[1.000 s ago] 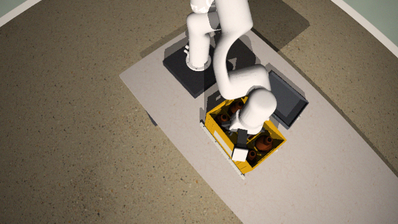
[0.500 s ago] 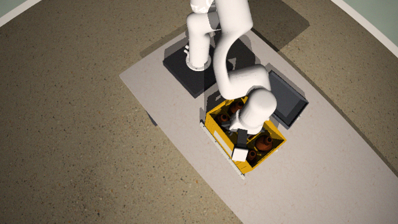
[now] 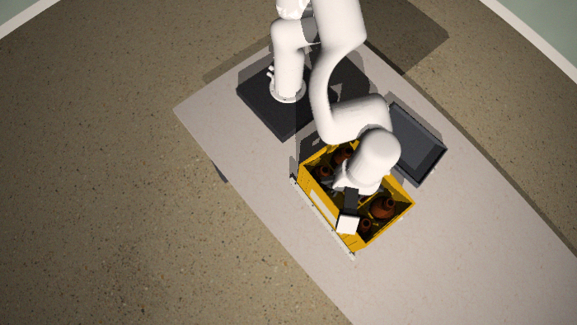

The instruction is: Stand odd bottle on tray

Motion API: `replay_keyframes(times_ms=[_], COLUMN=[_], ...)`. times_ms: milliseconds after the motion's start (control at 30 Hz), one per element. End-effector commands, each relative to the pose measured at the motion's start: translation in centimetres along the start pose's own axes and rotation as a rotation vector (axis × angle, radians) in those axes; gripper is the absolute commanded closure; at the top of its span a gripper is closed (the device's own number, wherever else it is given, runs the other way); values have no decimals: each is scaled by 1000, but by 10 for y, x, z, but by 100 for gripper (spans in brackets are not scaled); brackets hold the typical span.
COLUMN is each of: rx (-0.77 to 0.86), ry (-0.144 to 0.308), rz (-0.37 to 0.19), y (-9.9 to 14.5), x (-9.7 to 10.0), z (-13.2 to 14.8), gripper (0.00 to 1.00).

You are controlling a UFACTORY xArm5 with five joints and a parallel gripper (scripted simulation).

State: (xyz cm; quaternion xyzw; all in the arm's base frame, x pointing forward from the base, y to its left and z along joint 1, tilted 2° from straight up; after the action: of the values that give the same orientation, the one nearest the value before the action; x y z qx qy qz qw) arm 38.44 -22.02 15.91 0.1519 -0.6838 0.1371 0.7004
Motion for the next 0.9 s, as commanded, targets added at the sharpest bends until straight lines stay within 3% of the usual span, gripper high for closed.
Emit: replay_keyframes(times_ms=[0,867], rx=[0,0], ry=[-2,-2], rz=[3,3], y=[-1,-1], x=[0,-23], z=[-1,0], gripper=[35,35])
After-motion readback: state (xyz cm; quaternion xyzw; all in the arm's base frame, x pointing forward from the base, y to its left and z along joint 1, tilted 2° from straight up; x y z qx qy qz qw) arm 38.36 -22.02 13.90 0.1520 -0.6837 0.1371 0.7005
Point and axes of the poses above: the point where the finger pads meet when closed, its own x axis back along the fingers, its own z axis across the jaws, y = z × x, the point moved 1 cm from there along x, back along the fingers, and after that the axes turned 9 degrees about -x, right-handed, at the moved point
